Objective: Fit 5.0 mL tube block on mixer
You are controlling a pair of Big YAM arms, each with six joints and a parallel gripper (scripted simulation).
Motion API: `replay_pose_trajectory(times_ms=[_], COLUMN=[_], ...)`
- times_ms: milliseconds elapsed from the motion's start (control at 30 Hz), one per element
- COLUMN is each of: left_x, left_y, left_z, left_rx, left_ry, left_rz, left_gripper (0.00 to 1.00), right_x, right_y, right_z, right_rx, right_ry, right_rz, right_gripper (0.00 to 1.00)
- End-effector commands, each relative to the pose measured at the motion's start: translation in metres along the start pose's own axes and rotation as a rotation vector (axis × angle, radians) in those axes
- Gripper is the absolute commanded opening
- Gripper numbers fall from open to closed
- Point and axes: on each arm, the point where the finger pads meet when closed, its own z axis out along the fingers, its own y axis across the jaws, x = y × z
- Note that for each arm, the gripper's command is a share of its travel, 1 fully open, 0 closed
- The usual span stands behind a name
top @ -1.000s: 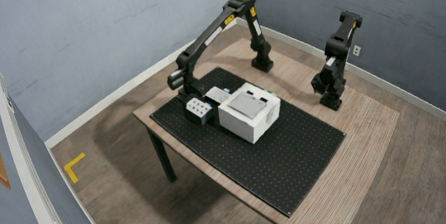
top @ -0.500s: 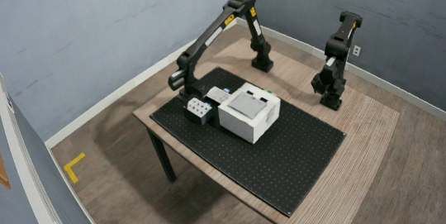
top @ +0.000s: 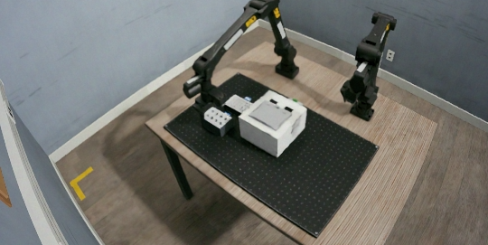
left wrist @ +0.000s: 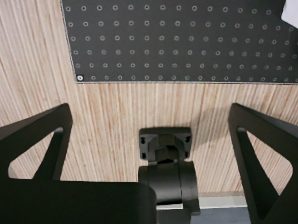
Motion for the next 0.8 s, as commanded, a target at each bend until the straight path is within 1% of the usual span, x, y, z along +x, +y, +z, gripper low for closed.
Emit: replay_pose_trajectory(times_ms=[0,200,333,533,767], left_x=[-0.016,-0.017,-0.017,-0.018,-0.019], left_y=[0.001,0.001,0.001,0.002,0.002], left_z=[-0.018,-0.02,-0.021,-0.023,-0.026], left_rx=[-0.005,-0.006,-0.006,-0.006,-0.007], left_ry=[-0.036,-0.042,-0.044,-0.05,-0.057], left_rz=[-0.011,-0.011,-0.011,-0.012,-0.013], left_gripper=[1.0,1.0,1.0,1.0,1.0], right_x=[-0.004,-0.004,-0.004,-0.003,-0.001], right_y=[-0.009,0.001,0.003,-0.01,-0.021], right_z=[0.004,0.012,0.01,-0.013,-0.025], right_rx=[0.013,-0.011,-0.01,0.042,0.071], right_ry=[0.001,-0.001,-0.001,0.003,0.006], right_rz=[0.001,0.001,0.001,0.001,0.002], right_gripper=[1.0,1.0,1.0,1.0,1.0])
